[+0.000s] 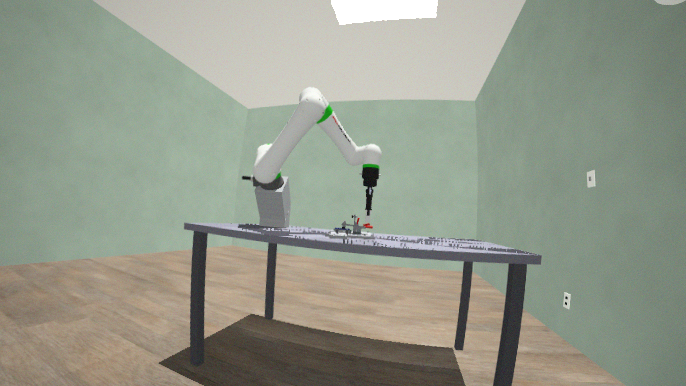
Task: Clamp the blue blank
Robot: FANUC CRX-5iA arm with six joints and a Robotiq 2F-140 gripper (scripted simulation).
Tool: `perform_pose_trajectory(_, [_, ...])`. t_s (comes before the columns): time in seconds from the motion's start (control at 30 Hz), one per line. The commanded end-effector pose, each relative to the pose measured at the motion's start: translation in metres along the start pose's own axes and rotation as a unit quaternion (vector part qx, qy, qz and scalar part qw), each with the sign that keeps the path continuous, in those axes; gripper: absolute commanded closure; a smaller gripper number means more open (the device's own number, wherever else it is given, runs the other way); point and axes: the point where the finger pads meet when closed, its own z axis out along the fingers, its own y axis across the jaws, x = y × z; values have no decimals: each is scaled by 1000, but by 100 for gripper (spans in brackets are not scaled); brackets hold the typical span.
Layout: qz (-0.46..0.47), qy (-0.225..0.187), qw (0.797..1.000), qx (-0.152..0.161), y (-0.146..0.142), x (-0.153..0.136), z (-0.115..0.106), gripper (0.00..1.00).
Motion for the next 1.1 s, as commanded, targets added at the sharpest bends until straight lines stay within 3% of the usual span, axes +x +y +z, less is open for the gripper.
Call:
perform_pose_trajectory(0.0, [0,0,1000,0,0,0,-1,100])
perform_pose_trajectory(1.07, [0,0,1000,0,0,0,-10,100])
